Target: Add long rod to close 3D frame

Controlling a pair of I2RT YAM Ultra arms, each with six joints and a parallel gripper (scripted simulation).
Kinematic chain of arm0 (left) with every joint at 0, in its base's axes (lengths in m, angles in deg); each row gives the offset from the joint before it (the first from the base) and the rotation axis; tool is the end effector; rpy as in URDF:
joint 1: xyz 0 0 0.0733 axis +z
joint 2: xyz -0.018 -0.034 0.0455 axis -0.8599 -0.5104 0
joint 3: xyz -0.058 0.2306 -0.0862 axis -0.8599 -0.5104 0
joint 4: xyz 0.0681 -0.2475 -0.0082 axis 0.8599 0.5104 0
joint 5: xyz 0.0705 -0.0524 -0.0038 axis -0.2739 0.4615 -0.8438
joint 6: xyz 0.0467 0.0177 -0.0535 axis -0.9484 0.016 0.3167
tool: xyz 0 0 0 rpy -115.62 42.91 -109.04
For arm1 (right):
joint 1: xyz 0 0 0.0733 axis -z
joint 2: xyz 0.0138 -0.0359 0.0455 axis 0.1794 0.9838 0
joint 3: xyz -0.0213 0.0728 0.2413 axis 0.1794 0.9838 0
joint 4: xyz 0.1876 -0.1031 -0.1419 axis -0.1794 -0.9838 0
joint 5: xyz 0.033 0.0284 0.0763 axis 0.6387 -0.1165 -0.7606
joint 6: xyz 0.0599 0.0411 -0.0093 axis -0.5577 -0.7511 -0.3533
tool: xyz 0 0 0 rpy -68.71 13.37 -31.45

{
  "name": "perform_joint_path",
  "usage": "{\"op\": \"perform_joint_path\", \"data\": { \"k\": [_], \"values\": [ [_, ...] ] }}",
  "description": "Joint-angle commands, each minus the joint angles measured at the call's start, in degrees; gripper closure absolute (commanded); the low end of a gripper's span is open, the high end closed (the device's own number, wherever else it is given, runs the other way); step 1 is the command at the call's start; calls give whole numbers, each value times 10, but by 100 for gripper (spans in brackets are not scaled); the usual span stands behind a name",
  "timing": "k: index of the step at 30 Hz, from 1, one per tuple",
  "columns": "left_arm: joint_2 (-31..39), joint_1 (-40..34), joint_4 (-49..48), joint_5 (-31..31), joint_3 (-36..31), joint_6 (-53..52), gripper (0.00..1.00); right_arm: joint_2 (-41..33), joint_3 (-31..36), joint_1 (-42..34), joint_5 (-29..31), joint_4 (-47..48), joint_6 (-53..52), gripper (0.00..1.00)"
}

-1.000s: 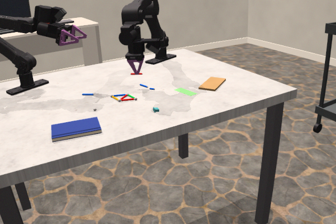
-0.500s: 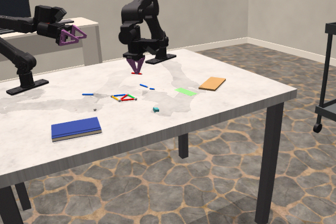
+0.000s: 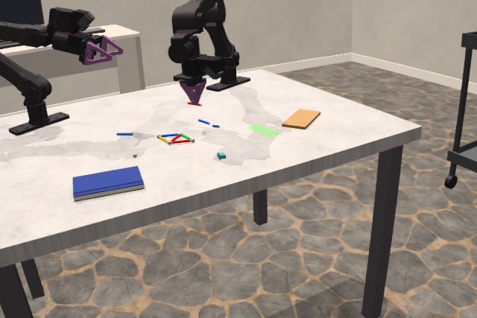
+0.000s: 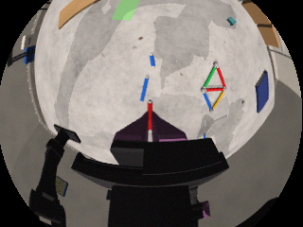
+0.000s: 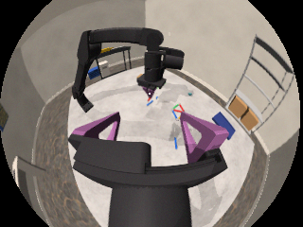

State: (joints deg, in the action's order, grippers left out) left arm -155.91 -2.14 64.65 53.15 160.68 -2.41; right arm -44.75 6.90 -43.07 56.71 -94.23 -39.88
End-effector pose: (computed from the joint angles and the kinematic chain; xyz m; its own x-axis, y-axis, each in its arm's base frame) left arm 0.2094 -0.3810 0.1717 -0.9916 -0.1295 0.0034 -0.1293 0.9907 0.0425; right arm 0.1672 0.1091 0.2425 -0.2285 -0.1511 -0.9617 -0.5461 0.8377 -0.0019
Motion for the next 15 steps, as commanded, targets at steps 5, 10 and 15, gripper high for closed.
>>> {"op": "perform_joint_path", "data": {
  "k": [5, 10, 15],
  "values": [
    [2, -6, 9, -7, 26, -51, 100, -12, -1, 4, -1, -10, -1, 0],
    [7, -6, 10, -9, 28, -96, 100, -12, -1, 4, -1, -10, -1, 0],
    [7, -7, 11, -10, 29, -124, 100, -12, -1, 4, -1, -10, -1, 0]
  ]
}}
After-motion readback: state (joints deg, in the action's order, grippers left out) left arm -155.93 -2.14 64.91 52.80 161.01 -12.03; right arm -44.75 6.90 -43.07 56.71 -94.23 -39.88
